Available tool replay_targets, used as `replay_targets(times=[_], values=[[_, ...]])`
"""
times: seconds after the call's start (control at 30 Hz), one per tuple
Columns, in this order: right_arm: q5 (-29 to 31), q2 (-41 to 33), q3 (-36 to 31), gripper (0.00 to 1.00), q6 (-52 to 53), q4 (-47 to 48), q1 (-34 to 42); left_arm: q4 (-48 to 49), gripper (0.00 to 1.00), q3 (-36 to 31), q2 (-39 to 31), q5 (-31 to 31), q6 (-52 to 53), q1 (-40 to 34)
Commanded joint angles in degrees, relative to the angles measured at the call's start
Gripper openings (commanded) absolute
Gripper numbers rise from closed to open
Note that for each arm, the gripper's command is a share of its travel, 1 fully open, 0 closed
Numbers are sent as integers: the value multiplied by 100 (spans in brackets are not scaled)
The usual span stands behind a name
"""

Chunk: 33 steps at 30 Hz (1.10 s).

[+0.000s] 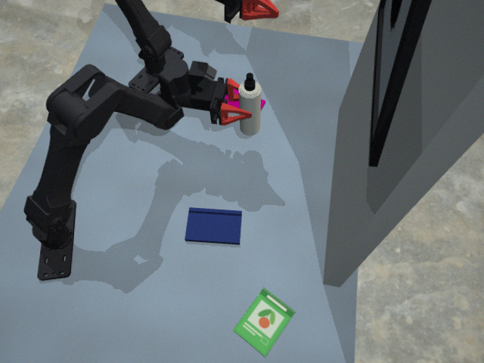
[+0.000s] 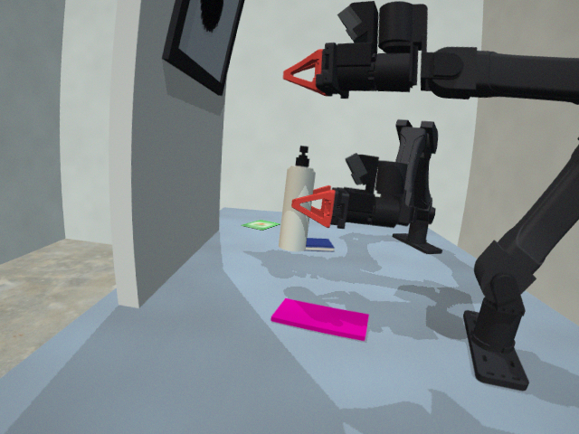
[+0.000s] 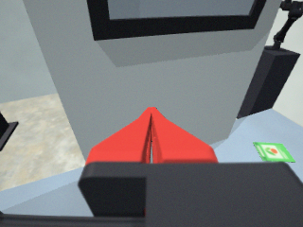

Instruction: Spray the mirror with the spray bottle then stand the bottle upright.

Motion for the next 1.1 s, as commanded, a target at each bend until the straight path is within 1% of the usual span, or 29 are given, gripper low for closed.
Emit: replay_targets(times=[0.0, 0.07, 0.1, 0.13, 0.23, 0.27, 0.3, 0.33, 0.43, 0.53, 0.83, 0.87, 0.93, 1.07], values=[[162, 186, -119, 0, 356, 156, 89, -19, 0, 167, 22, -38, 40, -26], [201, 181, 163, 0, 477, 230, 104, -19, 0, 167, 22, -38, 40, -26], [208, 182, 189, 0, 496, 237, 110, -19, 0, 167, 22, -38, 40, -26], [221, 180, -18, 0, 493, 223, 107, -19, 0, 167, 22, -38, 40, -26], [221, 152, -13, 0, 475, 231, 40, -19, 0, 167, 22, -38, 40, -26], [208, 94, 160, 0, 438, 283, 0, -19, 0, 167, 22, -38, 40, -26], [120, 172, -230, 0, 317, 174, 8, -19, 0, 167, 22, -38, 40, -26], [102, 386, -220, 0, 283, -73, 131, -19, 0, 167, 22, -38, 40, -26], [109, 324, -134, 0, 280, -83, 136, -19, 0, 167, 22, -38, 40, -26], [155, 202, -90, 0, 295, 116, 33, -19, 0, 167, 22, -38, 40, -26], [163, 182, -44, 0, 347, 141, 62, -19, 0, 167, 22, -38, 40, -26], [166, 204, -58, 0, 353, 163, 62, -19, 0, 167, 22, -38, 40, -26], [170, 473, -89, 0, 368, 193, 61, -19, 0, 167, 22, -38, 40, -26], [168, 493, -164, 0, 361, 283, 55, -19, 0, 167, 22, -38, 40, -26]])
